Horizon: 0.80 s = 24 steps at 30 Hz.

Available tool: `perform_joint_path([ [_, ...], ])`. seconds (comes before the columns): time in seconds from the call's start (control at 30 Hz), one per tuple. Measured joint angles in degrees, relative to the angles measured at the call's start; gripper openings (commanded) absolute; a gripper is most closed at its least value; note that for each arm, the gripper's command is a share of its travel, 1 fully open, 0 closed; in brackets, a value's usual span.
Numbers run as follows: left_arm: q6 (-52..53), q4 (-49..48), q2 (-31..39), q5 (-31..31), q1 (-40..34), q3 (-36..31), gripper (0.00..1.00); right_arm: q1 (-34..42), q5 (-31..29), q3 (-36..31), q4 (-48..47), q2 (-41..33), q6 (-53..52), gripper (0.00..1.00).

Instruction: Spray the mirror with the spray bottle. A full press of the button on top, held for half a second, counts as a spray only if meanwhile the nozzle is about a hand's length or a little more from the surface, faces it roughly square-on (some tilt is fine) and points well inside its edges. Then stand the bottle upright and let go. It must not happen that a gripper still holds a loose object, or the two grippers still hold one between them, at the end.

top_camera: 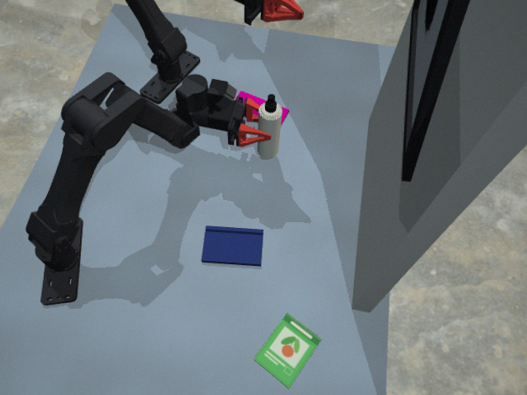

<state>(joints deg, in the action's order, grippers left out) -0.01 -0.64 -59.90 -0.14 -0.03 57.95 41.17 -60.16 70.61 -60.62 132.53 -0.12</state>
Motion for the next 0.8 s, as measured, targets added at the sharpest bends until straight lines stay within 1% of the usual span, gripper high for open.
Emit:
perform_joint_path([
  [0.8,0.00,0.00,0.00,0.00,0.00,0.00,0.00,0.02,-0.11,-0.07,-5.03,4.81,-0.15,0.00],
])
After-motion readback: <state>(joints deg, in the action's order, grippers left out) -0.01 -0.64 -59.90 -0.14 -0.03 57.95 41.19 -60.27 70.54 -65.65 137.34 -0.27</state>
